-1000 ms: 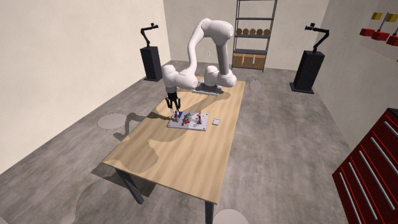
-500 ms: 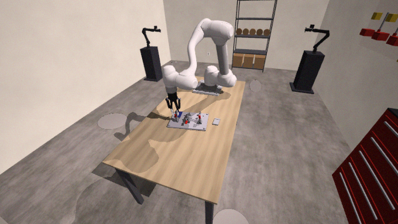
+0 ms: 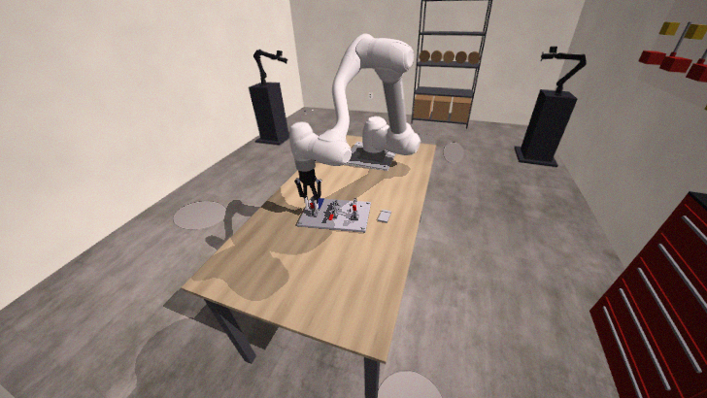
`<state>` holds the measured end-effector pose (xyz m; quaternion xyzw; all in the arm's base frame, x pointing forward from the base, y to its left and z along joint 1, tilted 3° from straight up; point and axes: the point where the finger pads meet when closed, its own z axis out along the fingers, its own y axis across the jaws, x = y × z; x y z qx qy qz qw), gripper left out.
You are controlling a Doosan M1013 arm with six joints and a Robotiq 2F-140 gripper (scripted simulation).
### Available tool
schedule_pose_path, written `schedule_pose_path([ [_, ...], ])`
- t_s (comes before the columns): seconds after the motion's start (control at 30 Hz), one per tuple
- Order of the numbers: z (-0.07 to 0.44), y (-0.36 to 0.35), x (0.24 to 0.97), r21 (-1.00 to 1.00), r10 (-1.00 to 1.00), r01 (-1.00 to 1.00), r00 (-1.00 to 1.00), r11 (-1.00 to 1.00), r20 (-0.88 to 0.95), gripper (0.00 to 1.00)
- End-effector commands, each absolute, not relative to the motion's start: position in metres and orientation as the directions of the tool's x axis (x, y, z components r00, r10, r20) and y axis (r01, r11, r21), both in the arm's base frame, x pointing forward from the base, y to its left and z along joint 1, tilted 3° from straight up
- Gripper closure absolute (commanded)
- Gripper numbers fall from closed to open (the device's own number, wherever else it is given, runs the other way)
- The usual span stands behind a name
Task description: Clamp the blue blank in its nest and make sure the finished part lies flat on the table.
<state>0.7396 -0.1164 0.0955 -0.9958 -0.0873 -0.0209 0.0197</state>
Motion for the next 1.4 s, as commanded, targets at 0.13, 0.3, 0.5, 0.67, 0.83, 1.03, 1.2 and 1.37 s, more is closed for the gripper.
schedule_pose_path([
  [0.13, 0.0945, -0.1163, 0.7398, -0.036, 0.173, 0.175, 0.984, -0.984, 0.045, 0.72],
  [0.3, 0.0945, -0.1163, 0.7398, -0.036, 0.173, 0.175, 0.984, -0.984, 0.045, 0.72],
  [0.5, 0.0945, -0.1163, 0.7398, -0.036, 0.173, 0.175, 0.984, -0.984, 0.045, 1.00],
  [0.67, 0.0945, -0.1163, 0.7398, -0.036, 0.173, 0.175, 0.984, -0.984, 0.045, 1.00],
  [0.83, 0.0945, -0.1163, 0.7398, -0.036, 0.173, 0.175, 0.984, -0.984, 0.045, 1.00],
  [1.03, 0.0945, -0.1163, 0.7398, -0.036, 0.173, 0.175, 0.984, -0.984, 0.045, 1.00],
  [1.2, 0.0945, -0.1163, 0.7398, -0.036, 0.173, 0.175, 0.984, -0.984, 0.045, 1.00],
  [1.37, 0.0945, -0.1163, 0.7398, -0.036, 0.173, 0.175, 0.984, -0.984, 0.045, 1.00],
])
